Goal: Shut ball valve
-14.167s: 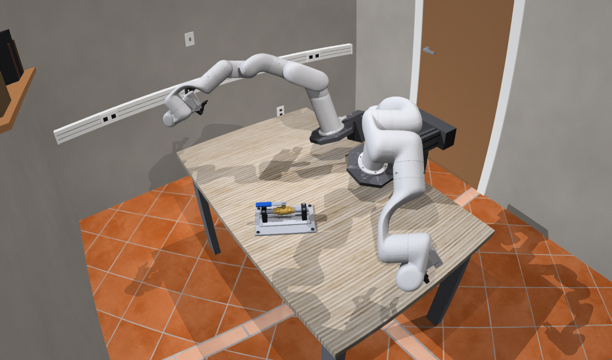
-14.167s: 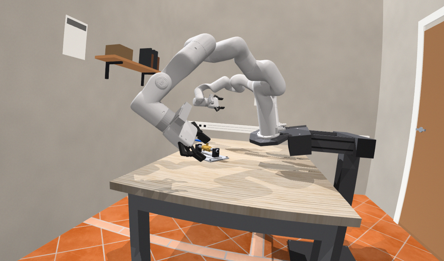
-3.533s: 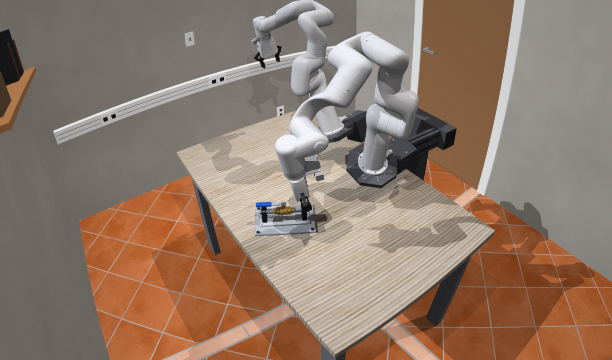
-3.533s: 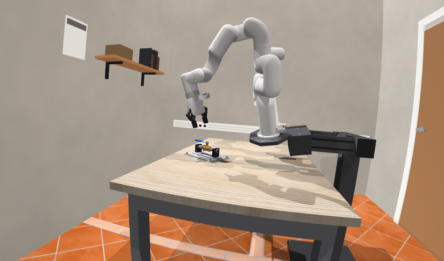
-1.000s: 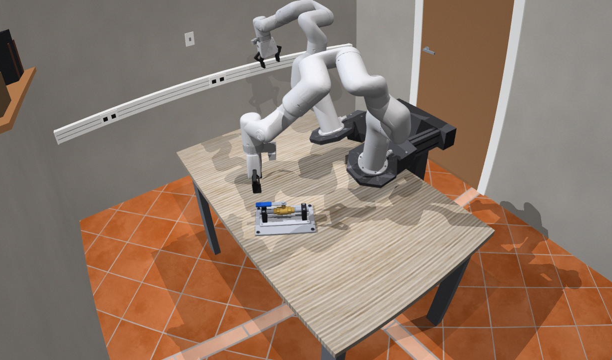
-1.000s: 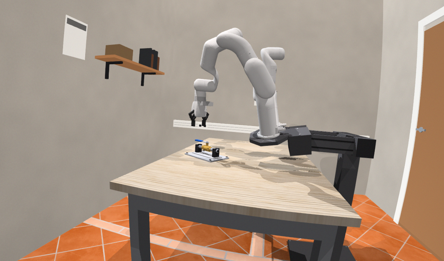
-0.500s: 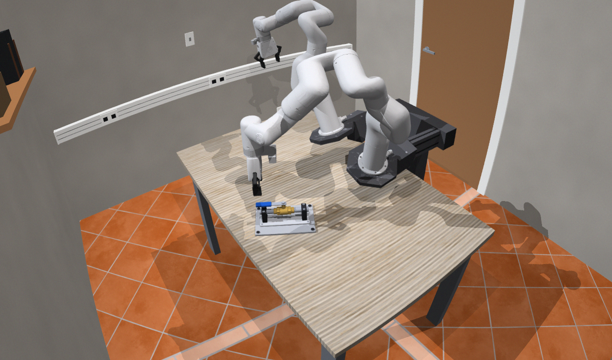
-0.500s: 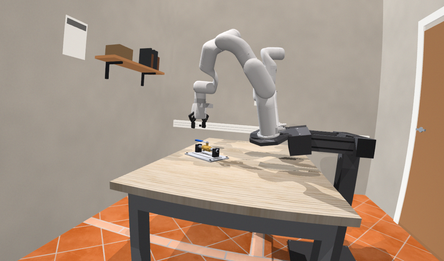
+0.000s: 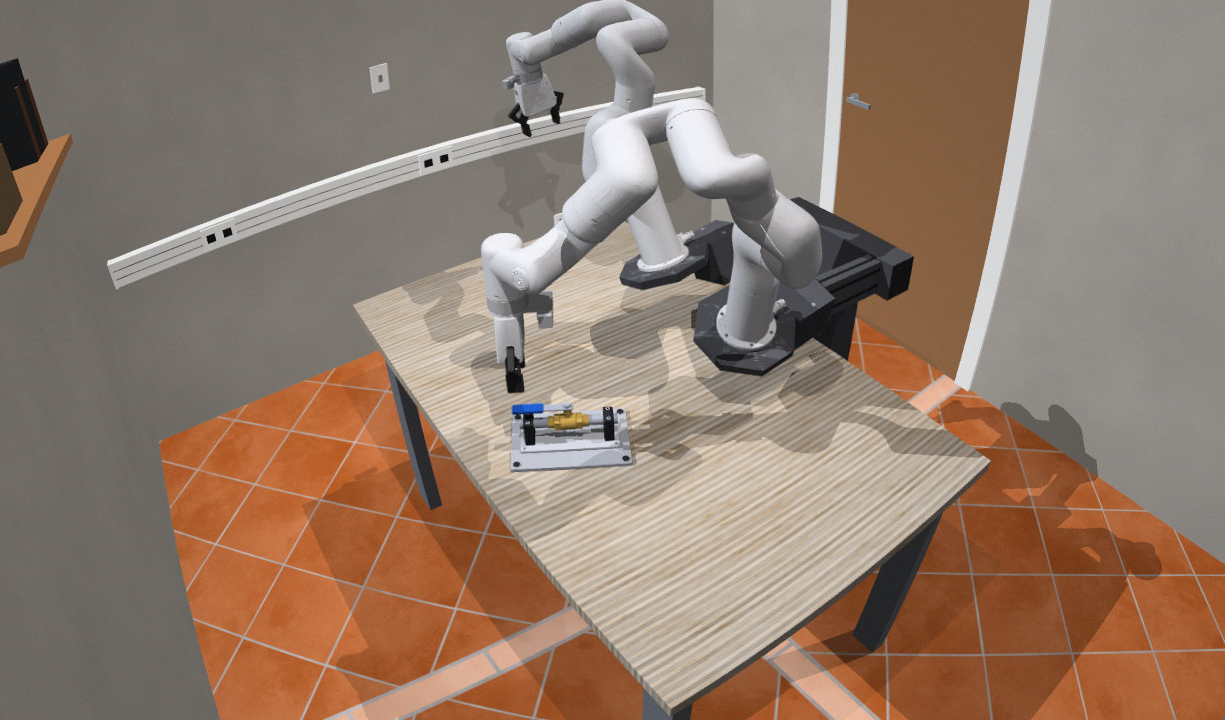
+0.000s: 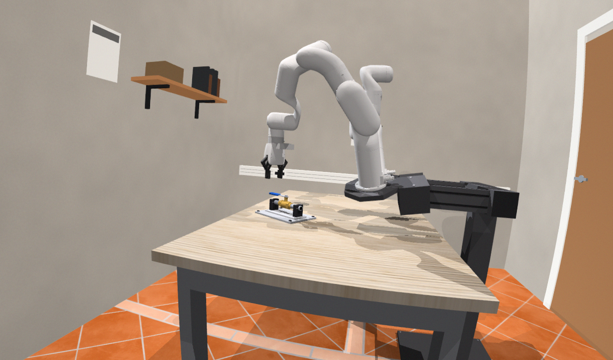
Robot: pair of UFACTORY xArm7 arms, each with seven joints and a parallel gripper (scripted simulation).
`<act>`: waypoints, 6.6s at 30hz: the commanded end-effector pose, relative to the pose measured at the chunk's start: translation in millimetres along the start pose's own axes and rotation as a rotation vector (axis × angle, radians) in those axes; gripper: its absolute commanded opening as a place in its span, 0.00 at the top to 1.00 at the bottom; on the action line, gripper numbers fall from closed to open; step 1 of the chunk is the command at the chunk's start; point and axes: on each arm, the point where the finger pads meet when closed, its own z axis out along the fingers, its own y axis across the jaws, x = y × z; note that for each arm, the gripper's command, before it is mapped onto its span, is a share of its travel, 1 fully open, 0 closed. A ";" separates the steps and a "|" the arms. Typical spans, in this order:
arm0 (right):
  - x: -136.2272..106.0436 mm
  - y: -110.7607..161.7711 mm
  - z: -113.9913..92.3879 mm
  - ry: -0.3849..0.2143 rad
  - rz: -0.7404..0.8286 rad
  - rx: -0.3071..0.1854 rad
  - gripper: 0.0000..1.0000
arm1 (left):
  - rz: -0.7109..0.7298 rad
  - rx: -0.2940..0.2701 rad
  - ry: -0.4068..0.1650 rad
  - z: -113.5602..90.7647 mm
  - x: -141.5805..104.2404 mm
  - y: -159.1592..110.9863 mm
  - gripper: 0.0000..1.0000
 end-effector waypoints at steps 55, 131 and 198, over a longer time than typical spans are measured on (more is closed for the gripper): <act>0.9 0.2 -1.5 0.004 0.001 0.000 0.00 | 0.000 0.000 -0.004 -1.5 -1.5 -0.3 0.31; 0.9 0.2 -1.5 0.004 0.001 0.000 0.00 | 0.001 0.000 -0.004 56.6 -1.6 -0.3 0.31; 0.9 0.2 -1.5 0.004 0.001 0.000 0.00 | 0.001 0.000 -0.004 81.3 -1.7 -0.3 0.31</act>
